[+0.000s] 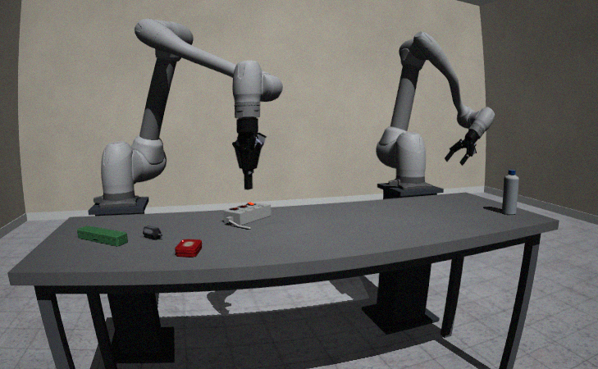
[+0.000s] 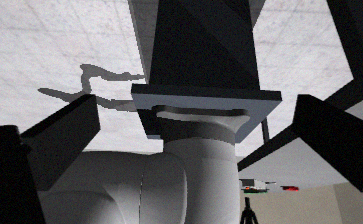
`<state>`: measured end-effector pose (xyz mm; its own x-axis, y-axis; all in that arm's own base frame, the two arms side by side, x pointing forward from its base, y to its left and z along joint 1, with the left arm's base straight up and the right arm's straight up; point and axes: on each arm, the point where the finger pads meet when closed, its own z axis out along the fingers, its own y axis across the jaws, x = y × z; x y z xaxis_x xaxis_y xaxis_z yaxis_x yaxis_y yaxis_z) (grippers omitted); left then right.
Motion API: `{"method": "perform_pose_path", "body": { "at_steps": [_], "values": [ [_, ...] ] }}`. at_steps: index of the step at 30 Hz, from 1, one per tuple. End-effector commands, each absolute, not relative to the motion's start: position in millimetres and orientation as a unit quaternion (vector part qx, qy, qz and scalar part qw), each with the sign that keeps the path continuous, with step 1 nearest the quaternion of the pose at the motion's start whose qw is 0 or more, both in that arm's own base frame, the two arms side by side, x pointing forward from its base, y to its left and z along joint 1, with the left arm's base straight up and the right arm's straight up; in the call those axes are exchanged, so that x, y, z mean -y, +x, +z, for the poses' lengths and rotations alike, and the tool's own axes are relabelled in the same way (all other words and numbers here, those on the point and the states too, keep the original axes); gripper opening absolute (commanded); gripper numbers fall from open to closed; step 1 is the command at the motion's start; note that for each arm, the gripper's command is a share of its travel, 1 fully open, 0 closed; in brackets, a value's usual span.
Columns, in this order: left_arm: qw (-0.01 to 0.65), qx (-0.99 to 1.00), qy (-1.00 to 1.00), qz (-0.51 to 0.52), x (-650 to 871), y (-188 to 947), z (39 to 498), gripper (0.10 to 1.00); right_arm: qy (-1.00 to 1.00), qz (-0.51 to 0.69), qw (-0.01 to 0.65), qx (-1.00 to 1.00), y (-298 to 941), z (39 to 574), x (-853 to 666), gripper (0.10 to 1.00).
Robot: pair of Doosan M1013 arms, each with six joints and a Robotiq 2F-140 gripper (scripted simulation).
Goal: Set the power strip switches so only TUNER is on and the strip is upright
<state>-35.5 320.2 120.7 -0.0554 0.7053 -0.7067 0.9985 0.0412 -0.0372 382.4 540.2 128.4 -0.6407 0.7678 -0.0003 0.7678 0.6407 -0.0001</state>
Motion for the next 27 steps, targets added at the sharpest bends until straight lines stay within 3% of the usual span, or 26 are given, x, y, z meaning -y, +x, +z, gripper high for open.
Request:
{"method": "perform_pose_path", "body": {
  "at_steps": [1,27],
  "values": [
    [0.264,-0.672,0.635,-0.277,-320.5,-35.6,121.0,1.000,0.424,0.001,0.000,-0.906,382.5,127.2,-540.5,0.099],
    [0.264,-0.672,0.635,-0.277,-320.5,-35.6,121.0,1.000,0.424,0.001,0.000,-0.906,382.6,100.9,-540.5,0.099]
  ]
}}
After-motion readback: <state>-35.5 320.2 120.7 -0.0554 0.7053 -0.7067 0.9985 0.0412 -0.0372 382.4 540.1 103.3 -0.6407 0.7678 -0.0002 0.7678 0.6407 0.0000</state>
